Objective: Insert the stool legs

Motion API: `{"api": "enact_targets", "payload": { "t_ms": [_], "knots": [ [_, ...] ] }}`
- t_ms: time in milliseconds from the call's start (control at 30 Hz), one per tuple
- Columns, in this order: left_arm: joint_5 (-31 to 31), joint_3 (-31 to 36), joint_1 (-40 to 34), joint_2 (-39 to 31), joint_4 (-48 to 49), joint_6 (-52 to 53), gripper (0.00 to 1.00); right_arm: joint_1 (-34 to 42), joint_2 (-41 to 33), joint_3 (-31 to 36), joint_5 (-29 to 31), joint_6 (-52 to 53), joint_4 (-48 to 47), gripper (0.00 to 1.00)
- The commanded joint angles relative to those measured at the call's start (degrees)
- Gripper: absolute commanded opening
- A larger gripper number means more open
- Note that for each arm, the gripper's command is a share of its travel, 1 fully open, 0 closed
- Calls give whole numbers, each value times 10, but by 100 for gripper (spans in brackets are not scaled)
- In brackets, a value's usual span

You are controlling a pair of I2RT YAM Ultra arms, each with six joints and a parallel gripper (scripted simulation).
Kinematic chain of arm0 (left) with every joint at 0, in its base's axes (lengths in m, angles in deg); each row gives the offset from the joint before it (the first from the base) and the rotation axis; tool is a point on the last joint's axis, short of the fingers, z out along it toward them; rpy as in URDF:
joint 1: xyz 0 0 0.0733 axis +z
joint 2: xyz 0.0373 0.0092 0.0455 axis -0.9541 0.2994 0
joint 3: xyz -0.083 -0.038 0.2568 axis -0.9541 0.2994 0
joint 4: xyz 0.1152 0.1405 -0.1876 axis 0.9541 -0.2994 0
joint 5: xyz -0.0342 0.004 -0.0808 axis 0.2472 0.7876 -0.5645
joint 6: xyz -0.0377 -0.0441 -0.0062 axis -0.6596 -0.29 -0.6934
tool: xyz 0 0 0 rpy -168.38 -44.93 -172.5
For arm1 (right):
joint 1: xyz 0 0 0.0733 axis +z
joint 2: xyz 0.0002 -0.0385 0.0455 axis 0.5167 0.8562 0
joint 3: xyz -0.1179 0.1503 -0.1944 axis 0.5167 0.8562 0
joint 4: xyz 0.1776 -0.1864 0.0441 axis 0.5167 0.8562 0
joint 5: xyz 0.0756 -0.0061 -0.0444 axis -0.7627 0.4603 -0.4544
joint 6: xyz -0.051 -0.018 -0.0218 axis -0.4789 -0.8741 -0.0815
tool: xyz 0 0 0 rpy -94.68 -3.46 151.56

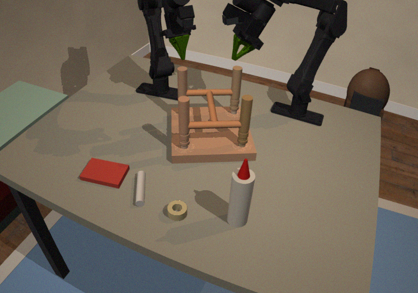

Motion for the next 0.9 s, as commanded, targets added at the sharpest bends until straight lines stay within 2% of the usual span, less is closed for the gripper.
{"api": "enact_targets", "payload": {
  "t_ms": [0, 233, 300, 867],
  "knots": [
    [31, -37, -39, 10, -88, -29, 0, 26, 11, -35, 31, 25, 90, 0],
    [30, -46, -61, 17, -86, -36, 0, 39, 15, -40, 30, 32, 81, 0],
    [14, -3, -65, -10, -62, -32, 0, 41, -13, -45, 20, 29, 78, 0],
    [12, 66, -49, -36, -13, -17, 0, 42, -3, -46, 20, 30, 79, 0]
  ]
}}
